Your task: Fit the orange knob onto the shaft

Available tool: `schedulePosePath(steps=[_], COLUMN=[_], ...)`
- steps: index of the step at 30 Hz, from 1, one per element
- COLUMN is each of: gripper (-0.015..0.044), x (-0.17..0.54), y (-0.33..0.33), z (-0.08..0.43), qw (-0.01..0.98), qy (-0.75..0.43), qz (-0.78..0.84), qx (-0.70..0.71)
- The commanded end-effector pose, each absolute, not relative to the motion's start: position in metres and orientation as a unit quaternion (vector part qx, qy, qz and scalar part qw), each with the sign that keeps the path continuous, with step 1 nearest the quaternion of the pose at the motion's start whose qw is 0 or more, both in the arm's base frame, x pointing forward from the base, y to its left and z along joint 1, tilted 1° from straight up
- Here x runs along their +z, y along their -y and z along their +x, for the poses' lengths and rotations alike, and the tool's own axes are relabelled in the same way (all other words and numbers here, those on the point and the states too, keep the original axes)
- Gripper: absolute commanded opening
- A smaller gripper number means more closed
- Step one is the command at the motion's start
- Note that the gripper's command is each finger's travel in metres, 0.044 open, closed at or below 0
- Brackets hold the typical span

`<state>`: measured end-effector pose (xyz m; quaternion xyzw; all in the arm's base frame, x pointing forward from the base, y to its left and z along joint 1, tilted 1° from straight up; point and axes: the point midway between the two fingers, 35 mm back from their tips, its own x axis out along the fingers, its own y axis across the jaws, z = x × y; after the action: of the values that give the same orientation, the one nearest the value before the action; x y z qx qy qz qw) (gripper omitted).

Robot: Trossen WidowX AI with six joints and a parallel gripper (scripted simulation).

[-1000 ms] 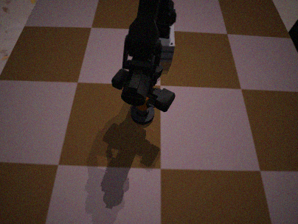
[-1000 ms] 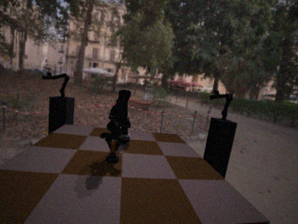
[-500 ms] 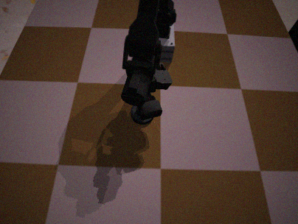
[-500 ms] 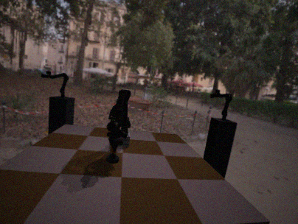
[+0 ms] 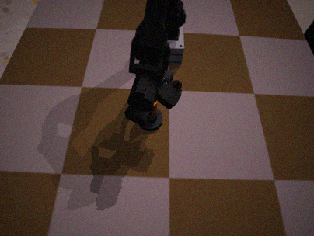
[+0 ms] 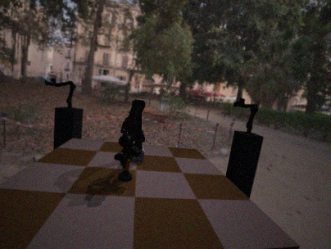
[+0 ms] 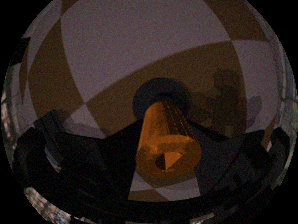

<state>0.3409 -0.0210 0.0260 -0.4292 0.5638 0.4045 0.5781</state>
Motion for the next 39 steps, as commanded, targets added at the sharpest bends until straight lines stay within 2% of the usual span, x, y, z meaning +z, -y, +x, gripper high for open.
schedulePosePath(steps=[1, 14, 39], gripper=[0.0, 0.0, 0.0], x=[0.0292, 0.0313, 0.0256], y=[0.0216, 0.0205, 0.0215], z=[0.3427, 0.3424, 0.3424], qw=[0.7, 0.718, 0.717], qy=[-0.677, -0.689, -0.689], qz=[-0.17, 0.064, 0.067], qx=[0.151, -0.075, -0.078])
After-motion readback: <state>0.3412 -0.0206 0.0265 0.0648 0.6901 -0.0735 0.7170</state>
